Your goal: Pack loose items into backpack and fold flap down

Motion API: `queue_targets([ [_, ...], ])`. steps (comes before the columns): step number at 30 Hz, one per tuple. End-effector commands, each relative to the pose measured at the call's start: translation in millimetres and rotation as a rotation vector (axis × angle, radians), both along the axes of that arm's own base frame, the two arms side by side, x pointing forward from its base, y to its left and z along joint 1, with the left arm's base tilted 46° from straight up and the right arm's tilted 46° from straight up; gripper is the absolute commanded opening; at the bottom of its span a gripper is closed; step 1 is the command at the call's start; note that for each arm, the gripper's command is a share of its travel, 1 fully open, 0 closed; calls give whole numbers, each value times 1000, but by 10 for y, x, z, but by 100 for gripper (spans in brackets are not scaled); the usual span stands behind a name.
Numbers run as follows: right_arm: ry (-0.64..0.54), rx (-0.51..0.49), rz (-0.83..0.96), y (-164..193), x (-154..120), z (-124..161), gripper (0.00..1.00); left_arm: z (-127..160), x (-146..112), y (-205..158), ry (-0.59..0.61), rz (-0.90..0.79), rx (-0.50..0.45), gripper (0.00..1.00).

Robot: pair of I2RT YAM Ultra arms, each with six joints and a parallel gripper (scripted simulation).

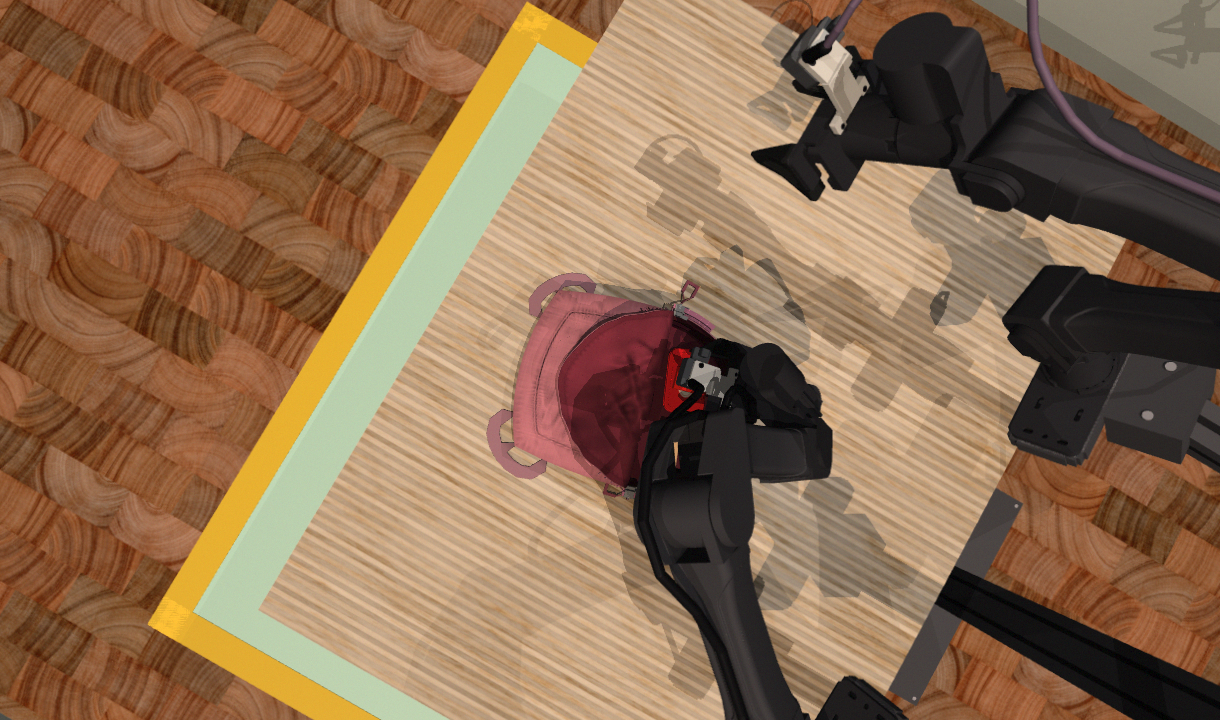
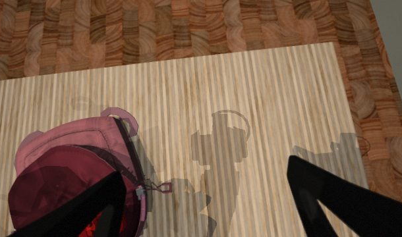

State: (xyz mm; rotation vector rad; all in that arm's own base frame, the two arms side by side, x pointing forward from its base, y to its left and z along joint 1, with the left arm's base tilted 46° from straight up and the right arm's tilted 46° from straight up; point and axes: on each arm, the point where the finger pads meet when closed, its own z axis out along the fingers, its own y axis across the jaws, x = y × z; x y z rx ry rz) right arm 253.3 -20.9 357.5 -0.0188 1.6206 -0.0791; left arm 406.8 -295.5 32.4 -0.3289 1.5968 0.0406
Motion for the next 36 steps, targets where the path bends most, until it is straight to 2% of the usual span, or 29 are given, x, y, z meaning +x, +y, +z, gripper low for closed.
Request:
queue_targets([
  [1, -52, -12, 6, 14, -33, 247, 90, -3, -55, -131, 0, -12, -7, 89],
  [6, -52, -12, 6, 14, -33, 247, 90, -12, -56, -136, 1, -12, -5, 89],
  [26, -52, -12, 6, 14, -33, 247, 90, 79, -675, -191, 4, -12, 1, 89],
  [31, -52, -12, 6, 14, -33, 247, 90, 100, -667, -214, -1, -12, -9, 89],
  [36, -52, -12, 6, 14, -33, 247, 90, 57, -671, 107, -5, -9, -24, 90],
])
